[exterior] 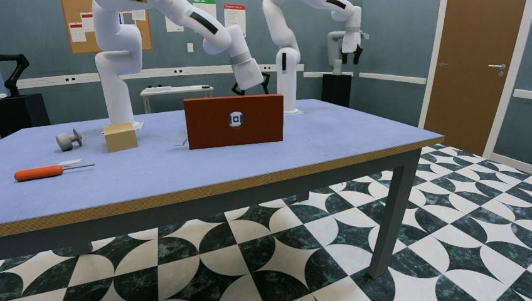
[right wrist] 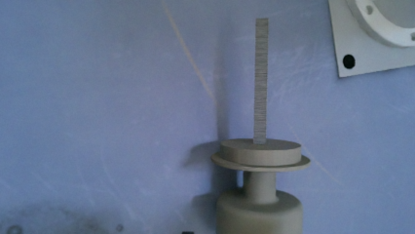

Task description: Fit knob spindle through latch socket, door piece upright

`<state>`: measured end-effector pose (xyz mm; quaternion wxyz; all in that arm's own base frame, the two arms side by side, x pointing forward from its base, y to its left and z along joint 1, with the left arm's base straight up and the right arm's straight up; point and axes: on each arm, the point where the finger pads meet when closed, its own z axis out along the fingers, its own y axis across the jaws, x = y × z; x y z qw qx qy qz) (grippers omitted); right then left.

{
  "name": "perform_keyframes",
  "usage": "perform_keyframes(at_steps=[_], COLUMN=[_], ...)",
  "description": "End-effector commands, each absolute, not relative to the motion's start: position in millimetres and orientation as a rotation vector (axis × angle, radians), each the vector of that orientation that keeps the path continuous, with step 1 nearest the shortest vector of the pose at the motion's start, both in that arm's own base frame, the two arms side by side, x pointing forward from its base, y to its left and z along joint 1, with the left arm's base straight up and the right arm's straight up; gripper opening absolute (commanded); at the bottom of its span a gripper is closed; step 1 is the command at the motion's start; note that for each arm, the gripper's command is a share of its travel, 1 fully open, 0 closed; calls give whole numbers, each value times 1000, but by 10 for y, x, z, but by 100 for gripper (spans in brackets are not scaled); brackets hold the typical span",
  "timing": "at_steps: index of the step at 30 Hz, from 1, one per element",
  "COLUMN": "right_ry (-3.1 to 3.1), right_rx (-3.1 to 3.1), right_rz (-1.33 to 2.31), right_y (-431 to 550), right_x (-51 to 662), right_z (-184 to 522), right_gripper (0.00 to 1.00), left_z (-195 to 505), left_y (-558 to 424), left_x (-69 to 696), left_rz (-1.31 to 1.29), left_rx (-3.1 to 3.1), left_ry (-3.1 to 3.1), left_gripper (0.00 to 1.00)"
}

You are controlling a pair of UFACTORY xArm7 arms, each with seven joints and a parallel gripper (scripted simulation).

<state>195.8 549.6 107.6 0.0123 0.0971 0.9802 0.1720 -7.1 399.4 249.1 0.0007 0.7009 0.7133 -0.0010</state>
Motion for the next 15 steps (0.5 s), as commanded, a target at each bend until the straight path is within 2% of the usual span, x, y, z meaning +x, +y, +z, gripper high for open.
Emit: perform_keyframes(at_steps=[1, 15], right_ry=[3054, 3054], right_rx=[301, 301], right_rz=[541, 542], right_y=[5504, 5572], right_x=[1958, 1970], right_z=[1065, 878], right_gripper=[91, 91], left_z=[2500, 2500], left_y=[4000, 4000], left_x=[-71, -71], left_rz=[0, 0], left_rx=[2202, 2202], left_ry=[2241, 2241], left_gripper=[100, 100])
